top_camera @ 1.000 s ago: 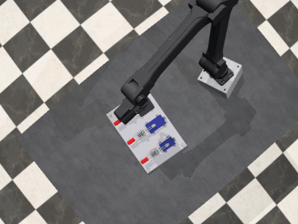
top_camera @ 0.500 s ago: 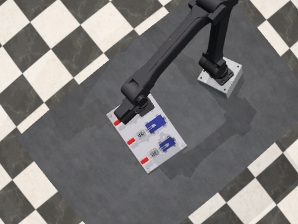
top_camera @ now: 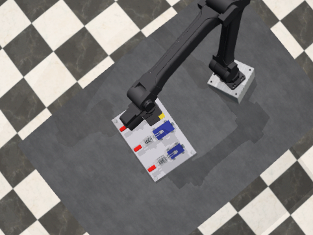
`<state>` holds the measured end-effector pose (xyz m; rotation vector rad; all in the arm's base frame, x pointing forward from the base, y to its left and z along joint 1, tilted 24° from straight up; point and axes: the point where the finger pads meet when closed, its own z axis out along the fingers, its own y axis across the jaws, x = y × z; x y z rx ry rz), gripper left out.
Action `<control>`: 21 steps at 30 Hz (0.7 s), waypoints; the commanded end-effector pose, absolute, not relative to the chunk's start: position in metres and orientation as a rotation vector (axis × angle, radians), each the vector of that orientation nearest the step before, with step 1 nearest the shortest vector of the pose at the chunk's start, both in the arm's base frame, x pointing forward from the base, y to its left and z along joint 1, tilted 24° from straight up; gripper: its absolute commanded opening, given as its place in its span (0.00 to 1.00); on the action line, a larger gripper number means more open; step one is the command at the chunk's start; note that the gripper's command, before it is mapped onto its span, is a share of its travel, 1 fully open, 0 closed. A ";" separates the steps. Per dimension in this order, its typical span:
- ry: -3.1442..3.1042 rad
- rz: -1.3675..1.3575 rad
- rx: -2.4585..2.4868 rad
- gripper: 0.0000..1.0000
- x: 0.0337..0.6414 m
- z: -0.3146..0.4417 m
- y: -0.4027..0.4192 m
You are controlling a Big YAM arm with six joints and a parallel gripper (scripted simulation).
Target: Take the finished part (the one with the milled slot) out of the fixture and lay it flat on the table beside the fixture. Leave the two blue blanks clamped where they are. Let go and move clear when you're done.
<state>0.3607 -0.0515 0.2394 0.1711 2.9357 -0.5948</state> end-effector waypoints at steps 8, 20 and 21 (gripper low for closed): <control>2.901 -0.585 0.174 0.92 0.378 0.253 -0.052; 2.891 -0.582 0.176 0.92 0.381 0.258 -0.052; 2.891 -0.582 0.176 0.92 0.381 0.258 -0.052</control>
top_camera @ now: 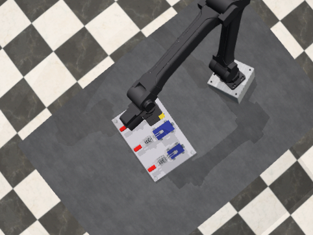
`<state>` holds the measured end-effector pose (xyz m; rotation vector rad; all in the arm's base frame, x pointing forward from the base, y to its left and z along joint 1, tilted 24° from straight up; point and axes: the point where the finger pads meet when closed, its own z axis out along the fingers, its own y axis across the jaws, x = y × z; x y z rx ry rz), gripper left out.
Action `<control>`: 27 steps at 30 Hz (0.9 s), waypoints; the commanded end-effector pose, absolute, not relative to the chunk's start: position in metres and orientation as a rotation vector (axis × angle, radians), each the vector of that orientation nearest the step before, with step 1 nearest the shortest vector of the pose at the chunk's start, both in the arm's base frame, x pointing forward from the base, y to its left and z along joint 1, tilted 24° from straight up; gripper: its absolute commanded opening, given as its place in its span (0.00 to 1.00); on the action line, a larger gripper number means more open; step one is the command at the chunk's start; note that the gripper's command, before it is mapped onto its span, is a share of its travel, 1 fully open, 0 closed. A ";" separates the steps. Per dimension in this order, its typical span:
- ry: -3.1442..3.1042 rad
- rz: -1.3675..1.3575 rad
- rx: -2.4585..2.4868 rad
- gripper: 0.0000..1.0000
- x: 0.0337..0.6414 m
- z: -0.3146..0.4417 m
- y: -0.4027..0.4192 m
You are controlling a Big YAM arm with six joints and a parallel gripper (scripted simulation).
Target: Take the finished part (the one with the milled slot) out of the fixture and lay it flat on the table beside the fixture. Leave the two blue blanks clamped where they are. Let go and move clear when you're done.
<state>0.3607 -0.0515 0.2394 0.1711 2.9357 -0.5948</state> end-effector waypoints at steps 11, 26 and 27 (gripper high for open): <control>2.889 -0.581 0.175 0.92 0.381 0.259 -0.053; 2.886 -0.580 0.177 0.92 0.382 0.261 -0.053; 2.886 -0.580 0.177 0.92 0.382 0.261 -0.053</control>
